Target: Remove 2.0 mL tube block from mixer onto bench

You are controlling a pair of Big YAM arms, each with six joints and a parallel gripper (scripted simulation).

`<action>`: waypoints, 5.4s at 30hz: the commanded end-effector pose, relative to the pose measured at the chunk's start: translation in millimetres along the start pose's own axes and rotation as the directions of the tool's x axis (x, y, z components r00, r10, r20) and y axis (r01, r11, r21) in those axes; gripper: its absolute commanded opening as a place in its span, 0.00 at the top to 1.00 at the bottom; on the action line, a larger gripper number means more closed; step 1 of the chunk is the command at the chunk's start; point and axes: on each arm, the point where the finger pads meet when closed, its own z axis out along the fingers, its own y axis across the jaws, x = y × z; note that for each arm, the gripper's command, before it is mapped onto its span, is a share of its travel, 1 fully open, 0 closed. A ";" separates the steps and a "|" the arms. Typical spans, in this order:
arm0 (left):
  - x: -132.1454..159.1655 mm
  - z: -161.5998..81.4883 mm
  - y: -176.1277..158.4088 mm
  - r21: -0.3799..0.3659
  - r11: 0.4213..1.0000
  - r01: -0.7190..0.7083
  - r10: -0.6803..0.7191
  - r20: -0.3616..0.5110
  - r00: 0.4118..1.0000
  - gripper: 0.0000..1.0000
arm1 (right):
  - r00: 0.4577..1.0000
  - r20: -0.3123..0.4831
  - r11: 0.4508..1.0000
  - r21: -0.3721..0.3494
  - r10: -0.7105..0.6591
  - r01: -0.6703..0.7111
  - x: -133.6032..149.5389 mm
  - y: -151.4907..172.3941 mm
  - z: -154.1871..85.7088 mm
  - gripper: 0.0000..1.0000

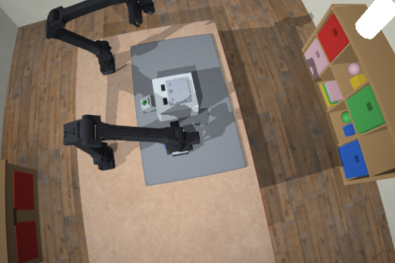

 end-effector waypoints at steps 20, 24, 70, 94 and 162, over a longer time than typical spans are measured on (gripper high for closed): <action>-2.0 4.4 0.0 0.002 1.000 -0.005 0.005 0.002 1.000 1.00 | 1.000 -0.002 0.997 0.080 0.013 -0.013 4.7 -24.5 -23.9 1.00; -5.0 -0.8 0.5 0.000 1.000 -0.005 0.005 0.015 1.000 1.00 | 1.000 -0.003 0.995 0.102 0.010 -0.009 6.5 -33.0 -31.3 1.00; -21.0 -31.6 2.5 -0.014 1.000 -0.007 0.008 0.088 0.996 1.00 | 1.000 0.008 0.996 0.094 -0.007 0.007 0.3 -42.1 -17.5 1.00; -4.2 -1.0 0.3 -0.001 1.000 -0.007 0.007 0.009 1.000 1.00 | 1.000 0.008 0.996 0.089 0.001 -0.001 2.8 -38.1 -10.6 1.00; -14.4 -20.8 1.5 -0.010 1.000 -0.010 0.010 0.053 0.999 1.00 | 1.000 0.011 0.998 0.065 0.014 -0.015 2.6 -26.4 -1.7 0.00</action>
